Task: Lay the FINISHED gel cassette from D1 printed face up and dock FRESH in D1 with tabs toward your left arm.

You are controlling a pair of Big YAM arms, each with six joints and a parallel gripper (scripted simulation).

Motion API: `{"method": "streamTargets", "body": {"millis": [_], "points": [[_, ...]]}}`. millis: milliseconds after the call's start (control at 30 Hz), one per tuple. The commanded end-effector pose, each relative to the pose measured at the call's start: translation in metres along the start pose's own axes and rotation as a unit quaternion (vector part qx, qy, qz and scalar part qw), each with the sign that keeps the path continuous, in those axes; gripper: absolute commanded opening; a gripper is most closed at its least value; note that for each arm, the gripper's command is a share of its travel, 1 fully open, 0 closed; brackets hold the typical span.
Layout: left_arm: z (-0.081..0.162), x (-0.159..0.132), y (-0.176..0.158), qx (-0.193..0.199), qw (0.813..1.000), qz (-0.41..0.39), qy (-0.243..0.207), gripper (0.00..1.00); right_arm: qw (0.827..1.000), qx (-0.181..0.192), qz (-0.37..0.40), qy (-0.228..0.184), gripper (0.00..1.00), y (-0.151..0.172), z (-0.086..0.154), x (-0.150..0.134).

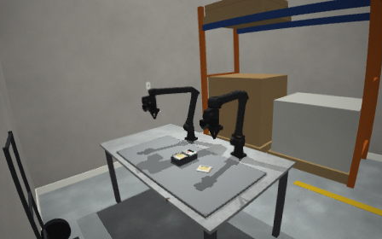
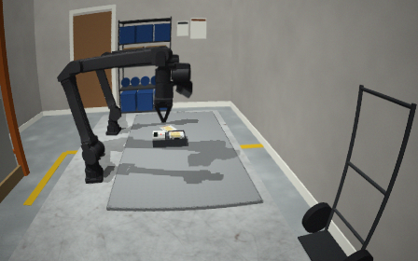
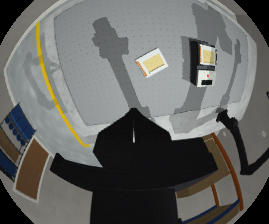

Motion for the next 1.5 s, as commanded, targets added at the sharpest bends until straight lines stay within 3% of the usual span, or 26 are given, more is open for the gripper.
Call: {"method": "streamTargets", "body": {"millis": [0, 367, 567, 1000, 1467], "points": [[-0.004, 0.014, -0.004, -0.004, 0.998, -0.061, -0.013, 0.0, 1.0, 0.0, -0.005, 0.0, 0.0, 0.001, 0.005, -0.006], [-0.033, 0.043, -0.032, -0.026, 0.983, -0.18, -0.037, 0.0, 1.0, 0.0, -0.005, 0.0, 0.0, 0.001, 0.005, -0.006], [-0.041, 0.054, -0.044, -0.028, 0.98, -0.196, -0.035, 0.0, 1.0, 0.0, -0.005, 0.0, 0.0, 0.001, 0.005, -0.006], [-0.064, 0.08, -0.069, -0.028, 0.98, -0.196, -0.035, 0.0, 1.0, 0.0, -0.005, 0.0, 0.0, 0.001, 0.005, -0.006], [-0.056, 0.069, -0.057, -0.028, 0.984, -0.174, -0.034, 0.0, 1.0, 0.0, -0.005, 0.0, 0.0, 0.001, 0.005, -0.006]]}}
Point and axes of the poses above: on each arm, the point where the finger pads meet when closed, its own z axis back along the fingers, its own y axis across the jaws, x = y × z, the point moved 10 cm from there along z, back along the fingers, and after that the axes turned 4 degrees about -z, right-handed, at the moved point
